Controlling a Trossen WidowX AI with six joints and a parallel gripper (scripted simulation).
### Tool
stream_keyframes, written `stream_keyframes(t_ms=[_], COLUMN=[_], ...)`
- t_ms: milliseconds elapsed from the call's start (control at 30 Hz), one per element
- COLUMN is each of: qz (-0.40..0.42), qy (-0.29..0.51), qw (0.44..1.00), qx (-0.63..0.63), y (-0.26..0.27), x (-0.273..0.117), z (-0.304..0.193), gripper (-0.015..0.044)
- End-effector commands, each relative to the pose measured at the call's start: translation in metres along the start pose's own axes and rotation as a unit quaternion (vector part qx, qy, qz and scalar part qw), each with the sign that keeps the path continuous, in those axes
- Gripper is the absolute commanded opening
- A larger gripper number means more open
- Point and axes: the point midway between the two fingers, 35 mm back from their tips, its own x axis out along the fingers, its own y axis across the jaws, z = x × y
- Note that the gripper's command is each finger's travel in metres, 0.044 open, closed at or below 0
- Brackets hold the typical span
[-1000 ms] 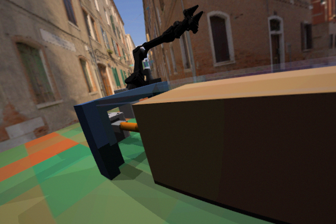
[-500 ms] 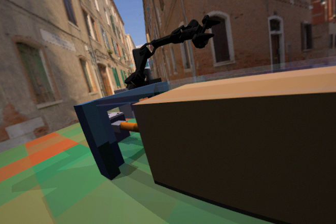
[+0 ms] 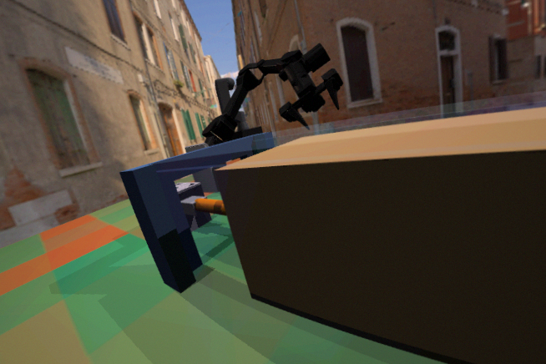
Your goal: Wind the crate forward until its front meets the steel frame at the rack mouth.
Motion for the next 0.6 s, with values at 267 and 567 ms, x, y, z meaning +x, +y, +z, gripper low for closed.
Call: stream_keyframes(t_ms=[267, 567], qz=[0.267, 0.270], qy=[-0.172, -0.174], qw=[0.920, 0.917], qx=[0.231, 0.235], y=[0.154, 0.161], x=[0.031, 0.038], z=[0.003, 0.008], gripper=[0.0440, 0.0440])
